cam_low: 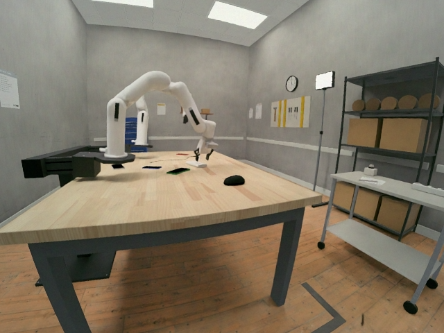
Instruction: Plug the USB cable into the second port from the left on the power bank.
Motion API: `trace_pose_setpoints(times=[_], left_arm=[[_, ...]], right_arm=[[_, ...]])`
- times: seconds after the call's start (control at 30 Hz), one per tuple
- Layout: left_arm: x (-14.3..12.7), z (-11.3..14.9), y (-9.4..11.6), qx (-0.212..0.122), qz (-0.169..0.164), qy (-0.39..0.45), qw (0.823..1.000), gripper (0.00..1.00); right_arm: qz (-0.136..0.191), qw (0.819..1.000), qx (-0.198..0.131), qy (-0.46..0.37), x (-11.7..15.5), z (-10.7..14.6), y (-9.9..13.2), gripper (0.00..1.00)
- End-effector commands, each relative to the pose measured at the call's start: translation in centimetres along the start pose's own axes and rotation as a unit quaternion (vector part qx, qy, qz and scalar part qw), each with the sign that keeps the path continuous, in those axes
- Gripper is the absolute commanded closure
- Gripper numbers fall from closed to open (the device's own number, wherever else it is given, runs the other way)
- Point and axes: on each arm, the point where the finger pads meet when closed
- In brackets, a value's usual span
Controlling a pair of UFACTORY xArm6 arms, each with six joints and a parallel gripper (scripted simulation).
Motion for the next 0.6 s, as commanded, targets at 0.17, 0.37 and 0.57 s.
trace_pose_setpoints(times=[0.17, 0.37, 0.57], left_arm=[[0.0, -0.1, 0.2, 0.003, 0.0, 0.0, 1.0, 0.0], [0.0, -0.1, 0.2, 0.003, 0.0, 0.0, 1.0, 0.0], [0.0, -0.1, 0.2, 0.003, 0.0, 0.0, 1.0, 0.0]], right_arm=[[-0.001, 1.0, 0.0, 0.005, 0.1, 0.0, 0.5, 0.0], [-0.003, 1.0, 0.0, 0.006, 0.1, 0.0, 0.7, 0.0], [-0.002, 1.0, 0.0, 0.006, 0.2, 0.0, -0.6, 0.0]])
Point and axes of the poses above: on each arm, the point where the finger pads meet when closed, its own y axis back along the fingers, its own x axis across the jaws, z = x × y, and after that the axes turned 2 degrees about y, right-handed
